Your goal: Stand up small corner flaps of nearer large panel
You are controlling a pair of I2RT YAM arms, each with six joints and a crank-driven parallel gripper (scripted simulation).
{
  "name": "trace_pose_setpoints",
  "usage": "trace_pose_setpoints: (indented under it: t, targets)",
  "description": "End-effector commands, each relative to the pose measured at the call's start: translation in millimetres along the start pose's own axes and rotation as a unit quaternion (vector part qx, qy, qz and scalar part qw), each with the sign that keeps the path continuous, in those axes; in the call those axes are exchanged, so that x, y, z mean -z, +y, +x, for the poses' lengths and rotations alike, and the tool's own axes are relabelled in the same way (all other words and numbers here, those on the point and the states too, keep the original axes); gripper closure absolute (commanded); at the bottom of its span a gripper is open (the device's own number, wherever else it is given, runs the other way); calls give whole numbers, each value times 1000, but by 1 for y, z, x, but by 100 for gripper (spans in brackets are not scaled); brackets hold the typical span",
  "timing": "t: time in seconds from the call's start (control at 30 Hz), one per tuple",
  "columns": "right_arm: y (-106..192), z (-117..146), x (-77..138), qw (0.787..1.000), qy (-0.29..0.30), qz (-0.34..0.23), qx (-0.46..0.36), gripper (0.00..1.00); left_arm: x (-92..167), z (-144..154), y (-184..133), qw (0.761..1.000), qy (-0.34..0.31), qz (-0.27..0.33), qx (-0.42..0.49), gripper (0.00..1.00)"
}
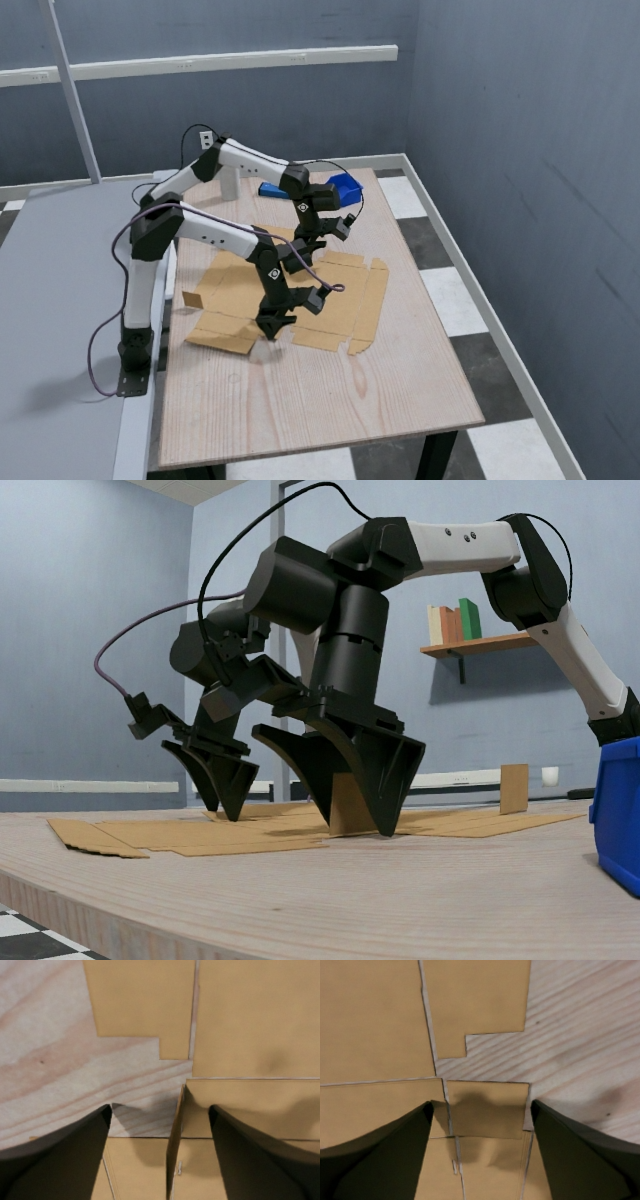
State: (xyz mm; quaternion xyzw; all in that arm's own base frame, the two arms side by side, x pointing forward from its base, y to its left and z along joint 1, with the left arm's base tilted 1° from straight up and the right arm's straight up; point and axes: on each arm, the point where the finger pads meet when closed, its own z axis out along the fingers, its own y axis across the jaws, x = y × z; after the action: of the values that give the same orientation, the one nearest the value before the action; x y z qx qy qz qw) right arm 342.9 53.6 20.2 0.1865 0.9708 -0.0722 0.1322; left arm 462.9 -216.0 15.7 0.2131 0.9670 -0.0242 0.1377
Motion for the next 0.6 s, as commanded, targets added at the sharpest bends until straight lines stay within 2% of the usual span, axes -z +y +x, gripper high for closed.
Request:
trace_pose_setpoints:
  t: [0.0,0.2,0.53,0.57]
  targets:
    - [-9,14,-12,999,26,27,8,19,0,0,3,1000,-4,-13,3,19]
    - [-9,14,-12,999,26,27,8,19,-17,8,1,999,11,-43,-6,19]
    - [-11,16,-13,999,30,23,6,19,-18,8,2,998,11,-59,-9,19]
    - [-9,14,-13,1000,29,9,5,19,-18,8,3,998,11,-59,-8,19]
